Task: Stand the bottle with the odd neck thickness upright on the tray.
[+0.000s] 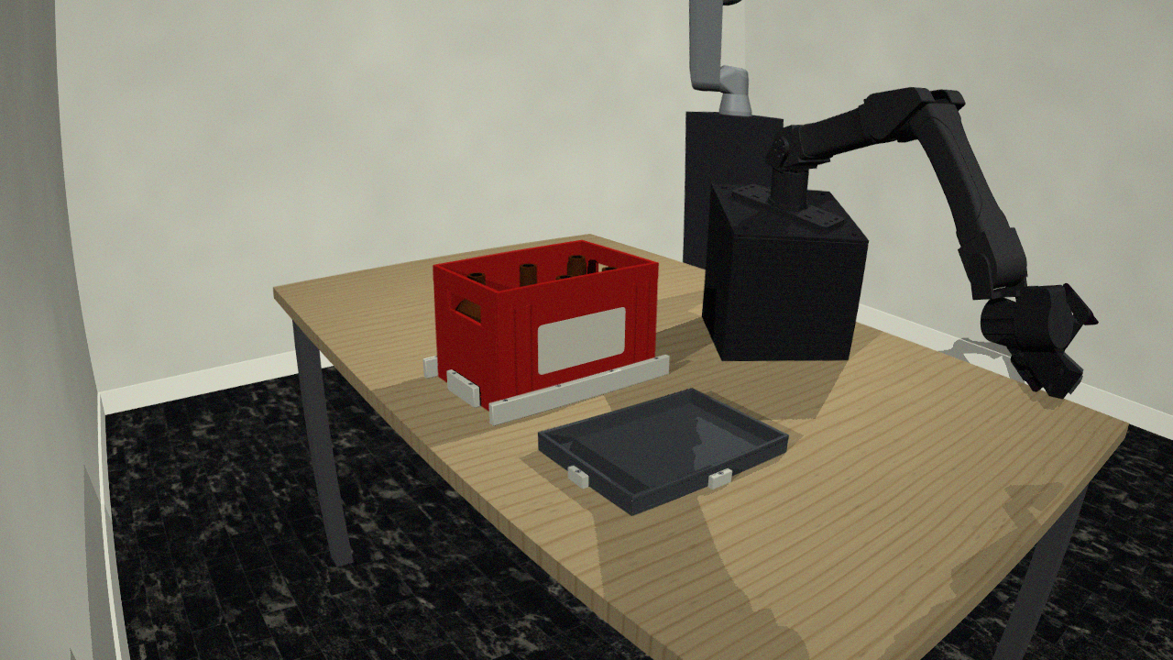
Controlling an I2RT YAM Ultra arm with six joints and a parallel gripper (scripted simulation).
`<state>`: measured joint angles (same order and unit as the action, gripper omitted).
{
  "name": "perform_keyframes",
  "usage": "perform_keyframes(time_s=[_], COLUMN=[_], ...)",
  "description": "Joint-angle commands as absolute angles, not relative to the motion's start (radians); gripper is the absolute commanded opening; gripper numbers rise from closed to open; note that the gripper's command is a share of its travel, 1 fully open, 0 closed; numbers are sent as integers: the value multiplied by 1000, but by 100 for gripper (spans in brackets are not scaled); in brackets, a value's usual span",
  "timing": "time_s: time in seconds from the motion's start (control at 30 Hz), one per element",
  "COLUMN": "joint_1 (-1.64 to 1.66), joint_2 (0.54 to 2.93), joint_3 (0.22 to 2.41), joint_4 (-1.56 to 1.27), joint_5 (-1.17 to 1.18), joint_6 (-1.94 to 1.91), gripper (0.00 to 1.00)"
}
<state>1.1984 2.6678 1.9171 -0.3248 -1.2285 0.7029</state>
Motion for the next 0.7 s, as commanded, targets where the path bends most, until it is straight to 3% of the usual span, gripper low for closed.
perform_keyframes(time_s=[0.0, 0.67], joint_1=[1153, 952], joint_2=[2580, 2312], joint_3=[1891, 1750], joint_4=[-310, -264], joint_5=[-1196, -991], joint_6=[665, 547], gripper=[100, 100])
